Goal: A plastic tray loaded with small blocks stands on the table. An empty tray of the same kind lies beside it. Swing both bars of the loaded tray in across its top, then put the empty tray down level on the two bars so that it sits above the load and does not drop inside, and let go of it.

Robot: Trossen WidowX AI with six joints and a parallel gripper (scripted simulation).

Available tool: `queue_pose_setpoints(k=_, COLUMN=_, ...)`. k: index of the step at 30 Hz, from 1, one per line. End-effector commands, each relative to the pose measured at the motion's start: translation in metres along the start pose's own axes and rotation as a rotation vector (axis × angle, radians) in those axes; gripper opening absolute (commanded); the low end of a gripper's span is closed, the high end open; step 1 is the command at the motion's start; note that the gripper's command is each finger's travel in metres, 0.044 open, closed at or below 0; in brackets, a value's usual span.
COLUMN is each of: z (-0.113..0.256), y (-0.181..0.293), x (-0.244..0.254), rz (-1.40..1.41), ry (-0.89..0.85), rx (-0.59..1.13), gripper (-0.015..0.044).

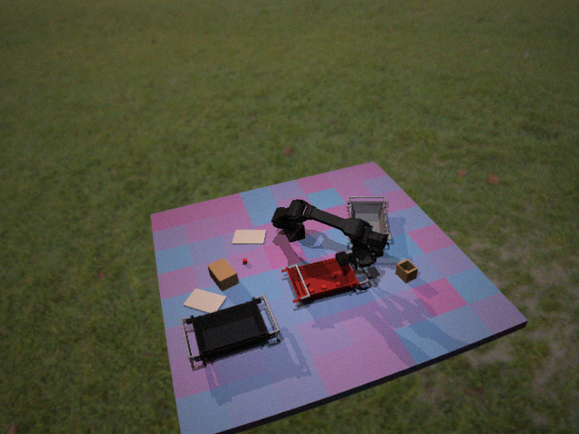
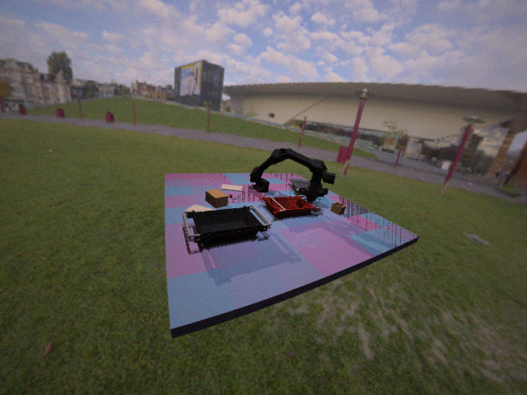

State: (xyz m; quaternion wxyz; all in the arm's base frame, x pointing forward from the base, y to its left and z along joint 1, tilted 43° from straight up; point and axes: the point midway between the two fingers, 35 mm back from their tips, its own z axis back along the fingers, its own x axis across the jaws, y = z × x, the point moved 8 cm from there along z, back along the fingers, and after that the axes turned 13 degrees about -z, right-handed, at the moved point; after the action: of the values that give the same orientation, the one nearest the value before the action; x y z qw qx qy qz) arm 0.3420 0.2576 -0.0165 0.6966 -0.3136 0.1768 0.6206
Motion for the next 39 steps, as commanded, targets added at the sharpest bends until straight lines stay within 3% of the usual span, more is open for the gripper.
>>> queue_pose_setpoints(k=1, z=0.015, y=-0.002, x=-0.009, rz=0.002, ry=0.001, rx=-0.003, gripper=0.0085)
queue_pose_setpoints(k=14, z=0.031, y=-0.009, x=-0.04, rz=0.003, ry=0.002, rx=-0.003, gripper=0.0085)
queue_pose_setpoints(k=27, z=0.01, y=-0.017, x=-0.071, rz=0.003, ry=0.005, rx=-0.003, gripper=0.0085)
queue_pose_setpoints(k=39, z=0.055, y=-0.016, x=-0.065, rz=0.004, ry=0.003, rx=-0.002, gripper=0.0085)
